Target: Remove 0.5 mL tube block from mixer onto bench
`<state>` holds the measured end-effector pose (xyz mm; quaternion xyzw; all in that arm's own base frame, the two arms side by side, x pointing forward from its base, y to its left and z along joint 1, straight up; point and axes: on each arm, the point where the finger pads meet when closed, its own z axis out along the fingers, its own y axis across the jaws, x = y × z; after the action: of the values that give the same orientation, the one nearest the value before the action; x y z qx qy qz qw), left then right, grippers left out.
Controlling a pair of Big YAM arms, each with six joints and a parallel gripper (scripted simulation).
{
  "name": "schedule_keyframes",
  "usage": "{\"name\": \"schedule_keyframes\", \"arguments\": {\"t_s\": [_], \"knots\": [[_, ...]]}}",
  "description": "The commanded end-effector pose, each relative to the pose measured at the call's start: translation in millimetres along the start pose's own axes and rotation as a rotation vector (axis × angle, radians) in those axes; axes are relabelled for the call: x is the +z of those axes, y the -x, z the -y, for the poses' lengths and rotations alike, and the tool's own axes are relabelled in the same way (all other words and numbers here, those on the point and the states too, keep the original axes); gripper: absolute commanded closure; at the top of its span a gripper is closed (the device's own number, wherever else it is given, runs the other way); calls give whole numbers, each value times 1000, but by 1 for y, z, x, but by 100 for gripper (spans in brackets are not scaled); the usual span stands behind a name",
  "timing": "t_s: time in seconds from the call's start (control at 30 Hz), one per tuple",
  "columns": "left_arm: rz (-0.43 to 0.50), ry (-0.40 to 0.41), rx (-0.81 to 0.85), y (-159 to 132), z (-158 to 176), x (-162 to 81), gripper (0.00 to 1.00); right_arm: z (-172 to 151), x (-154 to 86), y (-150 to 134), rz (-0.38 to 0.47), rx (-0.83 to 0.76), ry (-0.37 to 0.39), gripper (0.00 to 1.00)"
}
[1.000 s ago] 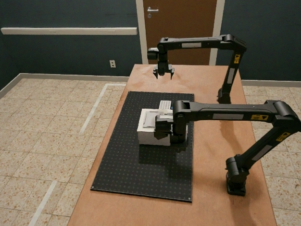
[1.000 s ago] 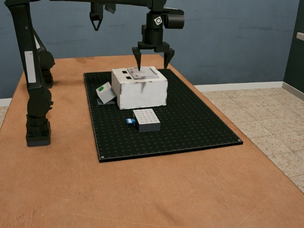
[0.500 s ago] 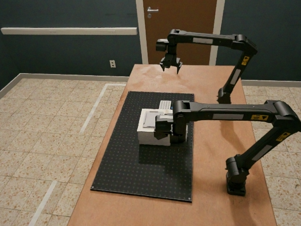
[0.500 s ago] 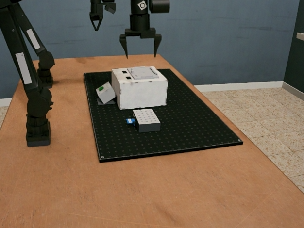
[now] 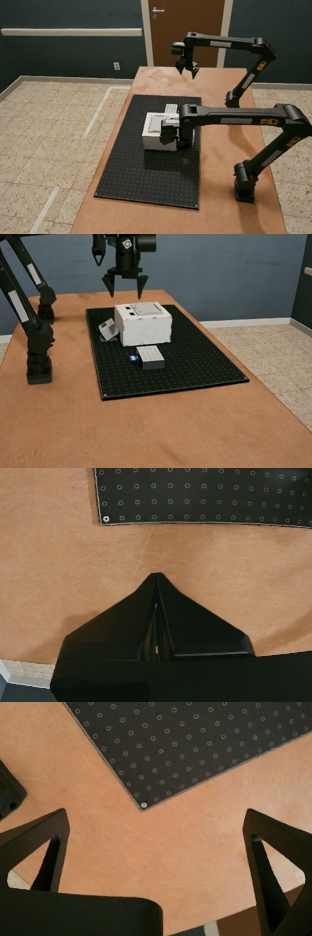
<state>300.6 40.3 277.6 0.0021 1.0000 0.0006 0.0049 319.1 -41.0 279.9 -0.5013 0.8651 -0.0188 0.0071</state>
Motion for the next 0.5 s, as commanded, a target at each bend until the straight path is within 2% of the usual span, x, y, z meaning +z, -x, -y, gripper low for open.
{"name": "schedule_keyframes", "arguments": {"t_s": [0.0,0.1,0.33,0.47], "knots": [[50,9,-7,8,-4,-21,100,7,0,6,-6,71,10,0],[59,11,-7,9,-5,-25,100,12,-1,12,1,134,-2,0],[67,12,-7,11,-5,-28,100,-32,-1,-23,-5,301,8,0],[71,12,-8,11,-5,-30,100,-21,0,-13,-3,370,13,0]]}}
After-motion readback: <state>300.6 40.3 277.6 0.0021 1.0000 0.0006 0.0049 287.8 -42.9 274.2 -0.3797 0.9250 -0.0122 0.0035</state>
